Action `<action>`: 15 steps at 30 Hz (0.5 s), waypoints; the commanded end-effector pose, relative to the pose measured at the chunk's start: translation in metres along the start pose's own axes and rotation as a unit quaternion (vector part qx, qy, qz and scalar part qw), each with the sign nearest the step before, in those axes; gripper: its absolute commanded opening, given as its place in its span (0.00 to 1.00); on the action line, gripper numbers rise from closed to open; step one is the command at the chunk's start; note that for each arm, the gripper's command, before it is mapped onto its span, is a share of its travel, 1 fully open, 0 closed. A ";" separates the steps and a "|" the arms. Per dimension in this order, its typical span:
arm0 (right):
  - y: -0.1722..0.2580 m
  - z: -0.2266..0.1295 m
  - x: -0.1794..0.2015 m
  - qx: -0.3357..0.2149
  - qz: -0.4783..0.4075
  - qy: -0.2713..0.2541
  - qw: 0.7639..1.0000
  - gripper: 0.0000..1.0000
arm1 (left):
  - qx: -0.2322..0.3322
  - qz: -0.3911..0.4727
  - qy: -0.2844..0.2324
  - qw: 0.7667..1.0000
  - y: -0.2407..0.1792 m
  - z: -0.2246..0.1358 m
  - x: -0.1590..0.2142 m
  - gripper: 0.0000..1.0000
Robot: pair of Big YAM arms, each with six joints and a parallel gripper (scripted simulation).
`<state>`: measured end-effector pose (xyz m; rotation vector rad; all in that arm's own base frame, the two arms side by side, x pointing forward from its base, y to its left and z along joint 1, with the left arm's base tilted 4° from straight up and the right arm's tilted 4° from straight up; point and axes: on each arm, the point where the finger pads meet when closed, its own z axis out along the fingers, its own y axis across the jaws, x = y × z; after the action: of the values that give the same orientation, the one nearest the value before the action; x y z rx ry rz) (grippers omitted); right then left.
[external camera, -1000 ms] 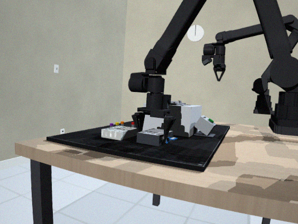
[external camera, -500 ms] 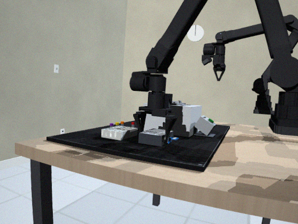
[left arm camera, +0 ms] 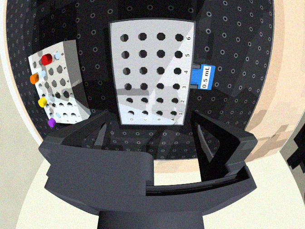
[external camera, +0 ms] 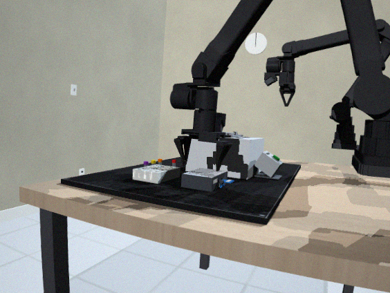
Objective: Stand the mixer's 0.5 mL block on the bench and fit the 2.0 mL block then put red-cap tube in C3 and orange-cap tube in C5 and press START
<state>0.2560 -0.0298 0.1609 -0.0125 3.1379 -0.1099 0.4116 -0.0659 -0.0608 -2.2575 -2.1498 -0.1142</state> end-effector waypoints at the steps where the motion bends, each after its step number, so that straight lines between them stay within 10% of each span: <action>1: 0.003 -0.011 -0.011 0.000 -0.001 -0.021 1.000 0.00 | 0.001 -0.004 -0.001 1.000 0.004 -0.002 -0.002 1.00; 15: 0.002 -0.024 -0.022 0.001 0.000 -0.038 0.999 0.00 | 0.004 -0.003 -0.001 1.000 0.004 0.009 -0.003 1.00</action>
<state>0.2560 -0.0298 0.1609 -0.0125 3.1380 -0.1098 0.4064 -0.0649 -0.0647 -2.2490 -2.1413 -0.0999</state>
